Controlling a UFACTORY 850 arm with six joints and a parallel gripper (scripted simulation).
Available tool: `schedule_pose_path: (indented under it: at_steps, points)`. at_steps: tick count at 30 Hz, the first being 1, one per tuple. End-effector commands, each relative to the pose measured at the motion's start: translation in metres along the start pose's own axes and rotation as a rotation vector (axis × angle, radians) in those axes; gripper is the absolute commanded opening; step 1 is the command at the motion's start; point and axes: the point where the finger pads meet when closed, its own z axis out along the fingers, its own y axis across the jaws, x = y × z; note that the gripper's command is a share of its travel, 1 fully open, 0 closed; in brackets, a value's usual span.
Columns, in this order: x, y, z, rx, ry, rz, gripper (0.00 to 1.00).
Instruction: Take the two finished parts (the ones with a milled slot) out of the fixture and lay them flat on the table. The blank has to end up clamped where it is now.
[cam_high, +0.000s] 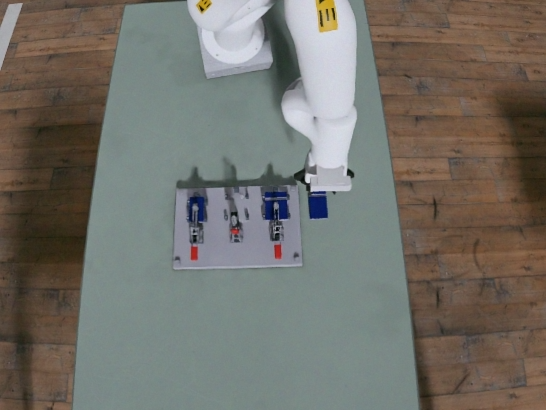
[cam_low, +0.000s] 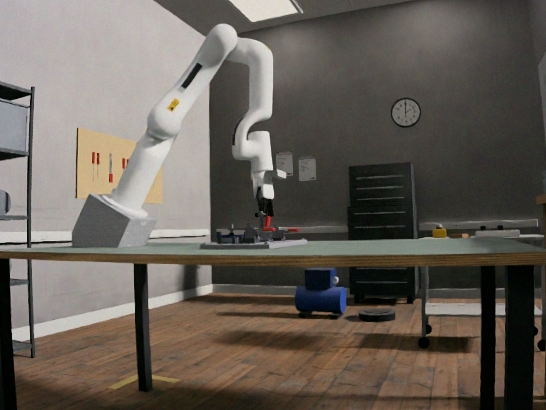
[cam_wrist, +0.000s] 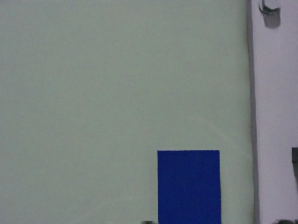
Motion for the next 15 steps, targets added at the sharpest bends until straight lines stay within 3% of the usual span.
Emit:
schedule_pose_path:
  at_steps: [1, 8, 15]
  points:
    - [0.001, 0.0, 0.0, 0.001, 0.001, 0.0, 0.48]
    - [0.001, 0.0, -0.009, 0.001, 0.001, 0.0, 0.48]
    - [0.003, 0.0, -0.032, 0.001, 0.001, 0.0, 0.48]
